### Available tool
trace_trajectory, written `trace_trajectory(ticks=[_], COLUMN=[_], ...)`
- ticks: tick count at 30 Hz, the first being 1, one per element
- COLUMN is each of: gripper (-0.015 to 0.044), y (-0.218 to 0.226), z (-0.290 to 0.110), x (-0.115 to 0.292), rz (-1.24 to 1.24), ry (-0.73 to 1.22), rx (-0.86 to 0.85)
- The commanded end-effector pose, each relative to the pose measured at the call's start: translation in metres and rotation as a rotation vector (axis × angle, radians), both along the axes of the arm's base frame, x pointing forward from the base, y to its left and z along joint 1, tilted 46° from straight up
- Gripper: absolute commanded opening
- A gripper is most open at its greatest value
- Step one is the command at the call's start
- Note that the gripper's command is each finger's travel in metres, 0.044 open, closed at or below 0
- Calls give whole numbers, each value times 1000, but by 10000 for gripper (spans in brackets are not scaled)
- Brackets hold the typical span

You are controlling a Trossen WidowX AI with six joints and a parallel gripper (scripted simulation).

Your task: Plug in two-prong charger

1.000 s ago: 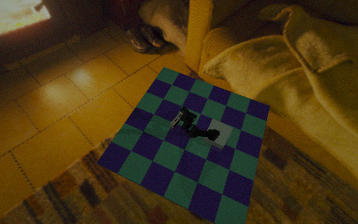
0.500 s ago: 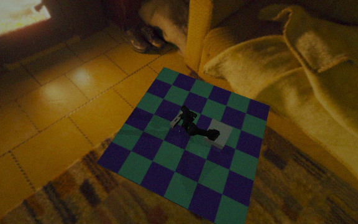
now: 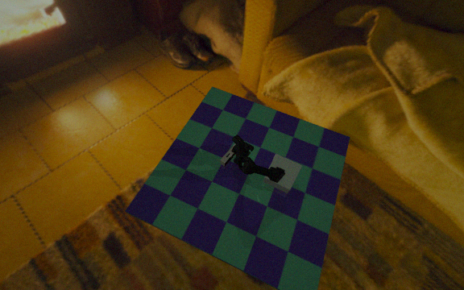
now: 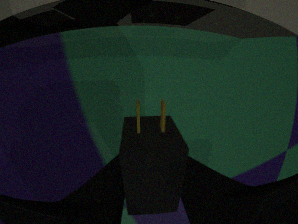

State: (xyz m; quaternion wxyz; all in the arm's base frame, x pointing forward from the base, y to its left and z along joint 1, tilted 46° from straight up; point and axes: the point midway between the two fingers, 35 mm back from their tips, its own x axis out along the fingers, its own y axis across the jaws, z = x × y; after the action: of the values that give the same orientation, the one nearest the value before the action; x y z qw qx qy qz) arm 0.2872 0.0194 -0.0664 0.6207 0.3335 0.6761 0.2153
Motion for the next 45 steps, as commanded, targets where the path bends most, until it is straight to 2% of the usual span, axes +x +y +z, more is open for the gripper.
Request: trace_trajectory(ticks=[1,28,45], gripper=[0,0,0], y=[-1,-8,-8], z=[-2,-10,-10], x=[4,31,34], rz=[-3,-11,-11], ry=[7,14,14], rx=[-2,-2,-2])
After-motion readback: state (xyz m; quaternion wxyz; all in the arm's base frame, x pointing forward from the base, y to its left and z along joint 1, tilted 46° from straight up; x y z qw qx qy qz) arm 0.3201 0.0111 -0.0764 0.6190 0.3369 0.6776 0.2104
